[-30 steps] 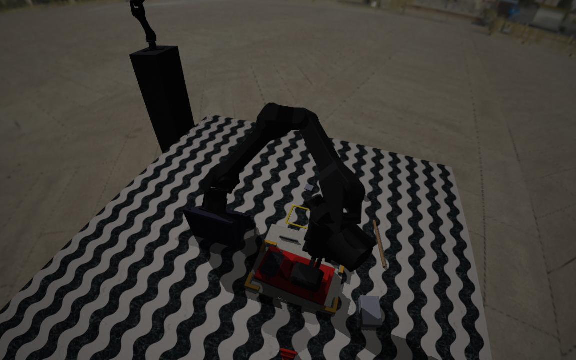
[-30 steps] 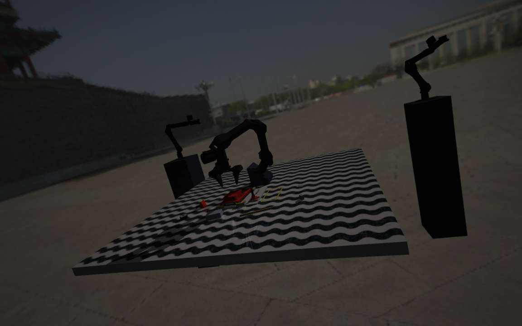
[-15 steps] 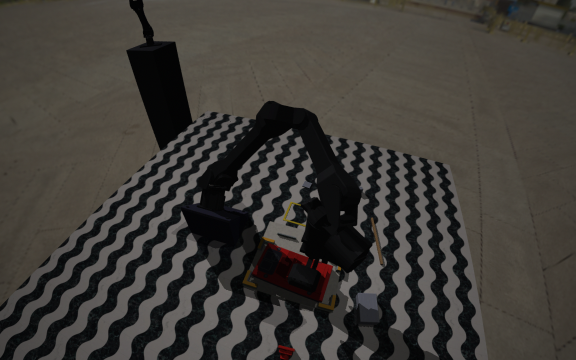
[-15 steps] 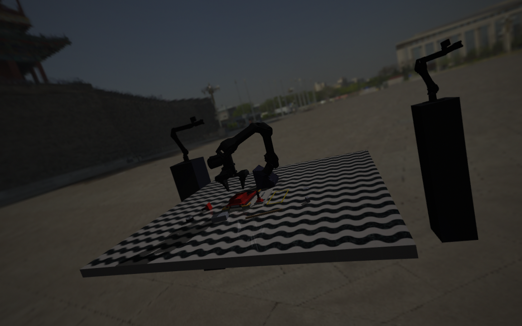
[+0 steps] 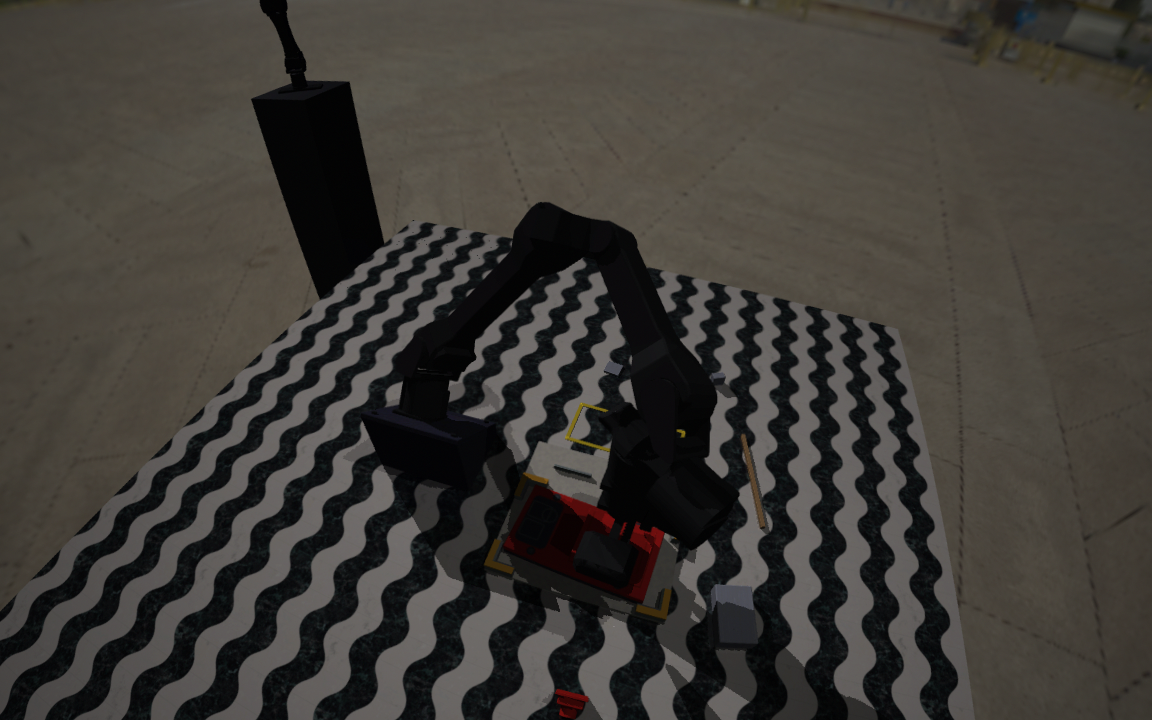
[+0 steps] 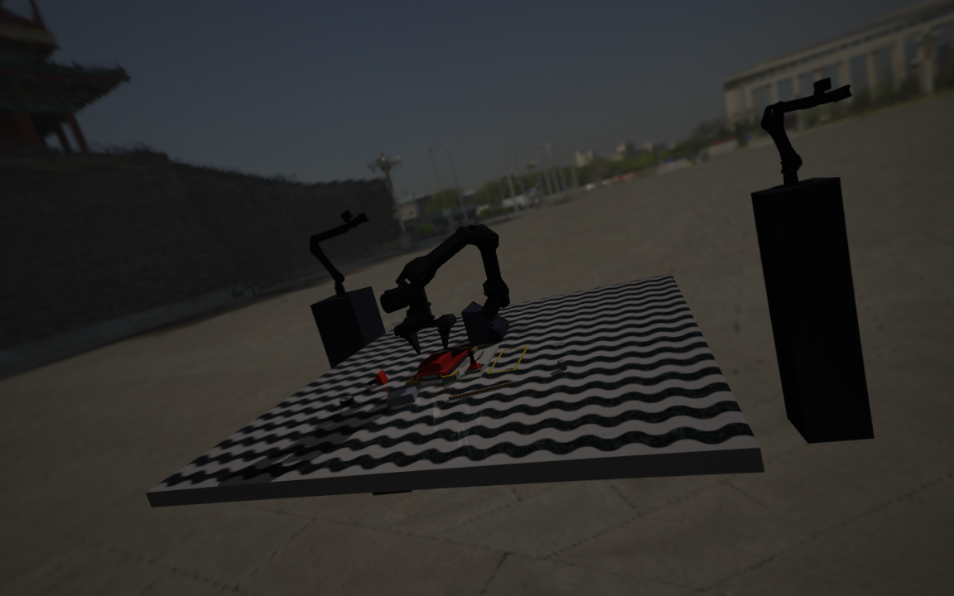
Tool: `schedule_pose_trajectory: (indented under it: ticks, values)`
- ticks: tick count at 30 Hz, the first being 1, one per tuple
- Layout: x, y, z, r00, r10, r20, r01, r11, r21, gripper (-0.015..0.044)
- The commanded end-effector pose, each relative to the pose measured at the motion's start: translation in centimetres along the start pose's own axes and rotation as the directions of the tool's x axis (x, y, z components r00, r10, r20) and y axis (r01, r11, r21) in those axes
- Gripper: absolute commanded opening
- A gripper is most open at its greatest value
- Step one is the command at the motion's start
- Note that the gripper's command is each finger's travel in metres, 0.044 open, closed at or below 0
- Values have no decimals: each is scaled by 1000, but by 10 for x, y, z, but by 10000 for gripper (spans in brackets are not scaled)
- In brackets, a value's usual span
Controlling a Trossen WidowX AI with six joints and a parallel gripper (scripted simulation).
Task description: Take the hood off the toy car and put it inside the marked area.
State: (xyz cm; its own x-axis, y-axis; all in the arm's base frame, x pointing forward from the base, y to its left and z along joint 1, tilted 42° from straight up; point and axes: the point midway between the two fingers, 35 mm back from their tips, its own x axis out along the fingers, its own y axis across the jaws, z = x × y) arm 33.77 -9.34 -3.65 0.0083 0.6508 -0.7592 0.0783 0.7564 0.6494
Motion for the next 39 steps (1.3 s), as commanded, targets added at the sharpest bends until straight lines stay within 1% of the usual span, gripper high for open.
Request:
schedule_pose_trajectory:
  ticks: [1, 39]
  values:
    - [4, 0, 0, 1000, 4, 1, -4, 1000, 5, 440]
    - [28, 1, -2, 1000, 5, 1, -5, 1000, 5, 440]
